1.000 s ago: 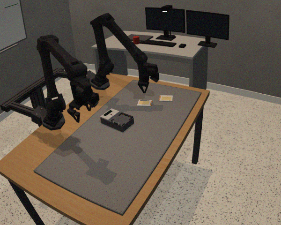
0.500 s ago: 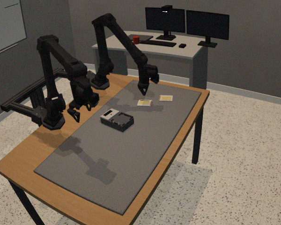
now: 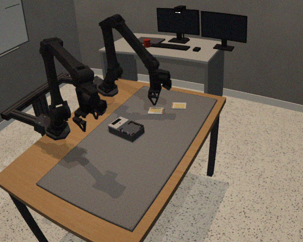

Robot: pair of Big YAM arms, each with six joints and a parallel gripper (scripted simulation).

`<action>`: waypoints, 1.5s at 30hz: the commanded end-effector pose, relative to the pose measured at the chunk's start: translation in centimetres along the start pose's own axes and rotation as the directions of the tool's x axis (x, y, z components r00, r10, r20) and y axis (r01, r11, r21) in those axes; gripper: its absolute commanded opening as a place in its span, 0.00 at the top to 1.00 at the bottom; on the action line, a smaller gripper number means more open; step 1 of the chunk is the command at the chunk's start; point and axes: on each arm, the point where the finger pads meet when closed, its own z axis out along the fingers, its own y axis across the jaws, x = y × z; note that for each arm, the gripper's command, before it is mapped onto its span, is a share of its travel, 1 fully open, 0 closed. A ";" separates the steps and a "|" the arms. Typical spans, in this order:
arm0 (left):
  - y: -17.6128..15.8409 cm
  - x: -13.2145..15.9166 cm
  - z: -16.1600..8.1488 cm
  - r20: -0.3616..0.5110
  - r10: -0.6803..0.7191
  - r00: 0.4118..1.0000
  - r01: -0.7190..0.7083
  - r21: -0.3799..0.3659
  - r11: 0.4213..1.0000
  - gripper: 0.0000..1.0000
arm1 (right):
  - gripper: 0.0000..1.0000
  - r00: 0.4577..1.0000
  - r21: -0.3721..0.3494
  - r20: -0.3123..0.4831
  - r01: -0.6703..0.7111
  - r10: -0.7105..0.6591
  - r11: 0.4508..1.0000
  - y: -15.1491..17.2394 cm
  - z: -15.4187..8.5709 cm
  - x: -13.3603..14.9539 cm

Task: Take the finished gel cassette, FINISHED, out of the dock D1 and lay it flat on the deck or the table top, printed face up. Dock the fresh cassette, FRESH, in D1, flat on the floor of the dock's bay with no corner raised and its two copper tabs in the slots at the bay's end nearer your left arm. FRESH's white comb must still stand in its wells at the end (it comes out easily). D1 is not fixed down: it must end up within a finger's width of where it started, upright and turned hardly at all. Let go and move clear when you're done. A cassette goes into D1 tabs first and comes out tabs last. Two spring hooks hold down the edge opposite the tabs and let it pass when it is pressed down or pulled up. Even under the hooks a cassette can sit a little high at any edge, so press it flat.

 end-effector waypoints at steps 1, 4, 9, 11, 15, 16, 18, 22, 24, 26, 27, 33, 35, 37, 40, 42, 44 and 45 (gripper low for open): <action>0.0 -0.2 -0.2 0.005 0.000 1.000 0.000 0.001 1.000 0.02 | 0.00 0.999 0.018 0.045 -0.011 0.010 1.000 -0.4 -2.5 -1.9; 0.0 -0.2 -0.2 0.005 0.000 1.000 0.000 0.001 1.000 0.02 | 0.00 0.999 0.018 0.045 -0.011 0.010 1.000 -0.4 -2.5 -1.9; 0.0 -0.2 -0.2 0.005 0.000 1.000 0.000 0.001 1.000 0.02 | 0.00 0.999 0.018 0.045 -0.011 0.010 1.000 -0.4 -2.5 -1.9; 0.0 -0.2 -0.2 0.005 0.000 1.000 0.000 0.001 1.000 0.02 | 0.00 0.999 0.018 0.045 -0.011 0.010 1.000 -0.4 -2.5 -1.9; -0.1 -0.2 0.2 0.001 0.002 1.000 -0.002 0.002 1.000 0.02 | 0.00 0.999 0.018 0.045 -0.011 0.010 1.000 -0.4 -2.5 -1.9; -0.1 -0.2 0.4 0.001 0.002 1.000 -0.002 0.002 1.000 0.02 | 0.00 0.999 0.018 0.045 -0.011 0.010 1.000 -0.4 -2.5 -1.9; -0.1 -0.2 0.6 0.001 0.002 1.000 -0.002 0.002 1.000 0.02 | 0.00 0.999 0.018 0.045 -0.011 0.010 1.000 -0.4 -2.5 -1.9; -0.1 -0.2 0.6 0.001 0.002 1.000 -0.002 0.002 1.000 0.02 | 0.00 0.999 0.018 0.045 -0.011 0.010 1.000 -0.4 -2.5 -1.9; -0.1 -0.2 0.6 0.001 0.002 1.000 -0.002 0.002 1.000 0.02 | 0.00 0.999 0.018 0.045 -0.011 0.010 1.000 -0.4 -2.5 -1.9; -0.1 -0.2 0.6 0.001 0.002 1.000 -0.002 0.002 1.000 0.02 | 0.00 0.999 0.018 0.045 -0.011 0.010 1.000 -0.4 -2.5 -1.9; -0.1 -0.2 0.6 0.001 0.002 1.000 -0.002 0.002 1.000 0.02 | 0.00 0.999 0.018 0.045 -0.011 0.010 1.000 -0.4 -2.5 -1.9; 0.0 -0.1 1.0 -0.012 0.004 1.000 -0.004 0.000 1.000 0.02 | 0.00 0.999 0.018 0.045 -0.011 0.010 1.000 -0.4 -2.5 -1.9; 0.0 0.0 1.3 -0.012 0.004 1.000 -0.004 0.000 1.000 0.02 | 0.00 0.999 0.018 0.045 -0.011 0.010 1.000 -0.4 -2.5 -1.9; 0.0 0.0 1.4 -0.012 0.004 1.000 -0.004 0.000 1.000 0.02 | 0.00 0.999 0.018 0.045 -0.011 0.010 1.000 -0.4 -2.5 -1.9; 0.0 0.0 1.4 -0.012 0.004 1.000 -0.004 0.000 1.000 0.02 | 0.00 0.999 0.018 0.045 -0.011 0.010 1.000 -0.4 -2.5 -1.9; 0.0 0.0 1.4 -0.012 0.004 1.000 -0.004 0.000 1.000 0.02 | 0.00 0.999 0.018 0.045 -0.011 0.010 1.000 -0.4 -2.5 -1.9; 0.0 0.0 1.4 -0.012 0.004 1.000 -0.004 0.000 1.000 0.02 | 0.00 0.999 0.018 0.045 -0.011 0.010 1.000 -0.4 -2.5 -1.9; 0.0 0.0 1.4 -0.012 0.004 1.000 -0.004 0.000 1.000 0.02 | 0.00 0.999 0.018 0.045 -0.011 0.010 1.000 -0.4 -2.5 -1.9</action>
